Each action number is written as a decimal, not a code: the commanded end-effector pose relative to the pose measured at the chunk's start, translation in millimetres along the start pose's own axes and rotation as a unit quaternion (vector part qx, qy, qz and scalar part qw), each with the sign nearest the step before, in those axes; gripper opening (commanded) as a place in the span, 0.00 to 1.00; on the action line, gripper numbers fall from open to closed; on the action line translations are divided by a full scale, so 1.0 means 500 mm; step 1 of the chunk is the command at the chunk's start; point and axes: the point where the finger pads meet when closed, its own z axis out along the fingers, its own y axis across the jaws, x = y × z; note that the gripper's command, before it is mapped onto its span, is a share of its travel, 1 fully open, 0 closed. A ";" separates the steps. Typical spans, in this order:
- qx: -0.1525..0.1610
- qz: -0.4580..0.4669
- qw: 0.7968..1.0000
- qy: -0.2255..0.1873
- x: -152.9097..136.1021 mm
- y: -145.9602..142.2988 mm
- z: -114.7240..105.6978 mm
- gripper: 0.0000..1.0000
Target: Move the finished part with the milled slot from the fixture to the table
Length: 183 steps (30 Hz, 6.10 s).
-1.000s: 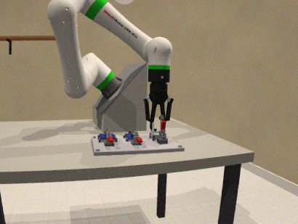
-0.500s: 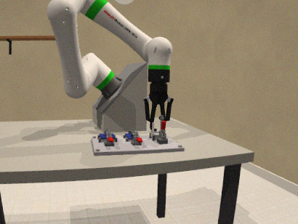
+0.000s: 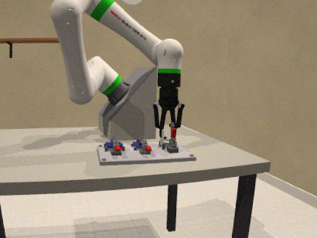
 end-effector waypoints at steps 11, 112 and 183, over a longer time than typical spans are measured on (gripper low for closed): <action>0.000 0.000 1.000 0.000 0.000 0.000 -0.017 0.00; 0.000 0.000 1.000 0.000 -0.016 0.000 -0.136 0.00; 0.000 0.000 1.000 0.000 -0.015 -0.119 -0.136 0.00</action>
